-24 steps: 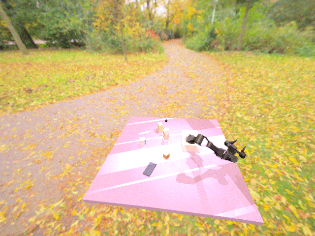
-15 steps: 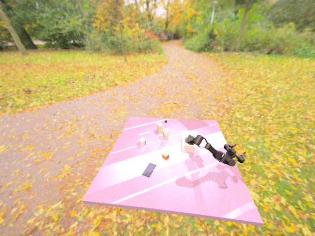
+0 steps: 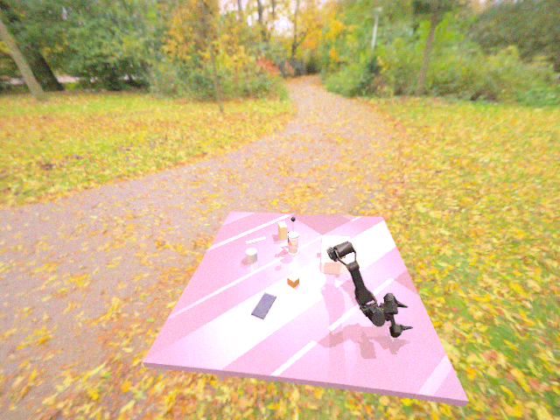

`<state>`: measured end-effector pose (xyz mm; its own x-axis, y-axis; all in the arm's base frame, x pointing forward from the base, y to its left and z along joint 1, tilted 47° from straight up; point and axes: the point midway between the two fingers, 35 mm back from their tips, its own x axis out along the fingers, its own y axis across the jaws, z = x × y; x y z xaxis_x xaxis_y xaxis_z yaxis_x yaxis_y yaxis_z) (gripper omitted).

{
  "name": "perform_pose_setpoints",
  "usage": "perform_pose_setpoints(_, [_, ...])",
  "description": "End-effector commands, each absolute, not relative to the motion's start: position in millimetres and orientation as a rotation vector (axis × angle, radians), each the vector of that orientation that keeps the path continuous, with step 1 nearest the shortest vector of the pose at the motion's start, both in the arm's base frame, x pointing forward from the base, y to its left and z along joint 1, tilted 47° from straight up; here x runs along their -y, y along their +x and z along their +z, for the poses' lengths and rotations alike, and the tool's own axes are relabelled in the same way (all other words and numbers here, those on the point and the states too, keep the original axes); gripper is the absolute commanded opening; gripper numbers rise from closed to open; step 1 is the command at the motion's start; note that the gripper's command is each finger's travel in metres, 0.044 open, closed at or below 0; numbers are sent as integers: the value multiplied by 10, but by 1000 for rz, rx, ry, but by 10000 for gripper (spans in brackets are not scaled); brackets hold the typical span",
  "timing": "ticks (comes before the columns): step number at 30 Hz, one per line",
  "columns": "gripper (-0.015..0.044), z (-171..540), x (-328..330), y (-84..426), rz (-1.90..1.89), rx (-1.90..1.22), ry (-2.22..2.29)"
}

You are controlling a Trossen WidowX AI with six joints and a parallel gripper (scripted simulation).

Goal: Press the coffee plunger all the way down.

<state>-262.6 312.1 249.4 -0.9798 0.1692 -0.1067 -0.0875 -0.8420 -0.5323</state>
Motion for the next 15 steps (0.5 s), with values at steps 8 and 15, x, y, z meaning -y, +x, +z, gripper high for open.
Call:
perform_pose_setpoints(8, [440,2826,-3892,-1019,2431,575,-311])
perform_pose_setpoints(15, [440,2995,-3959,-46,2179,455,-336])
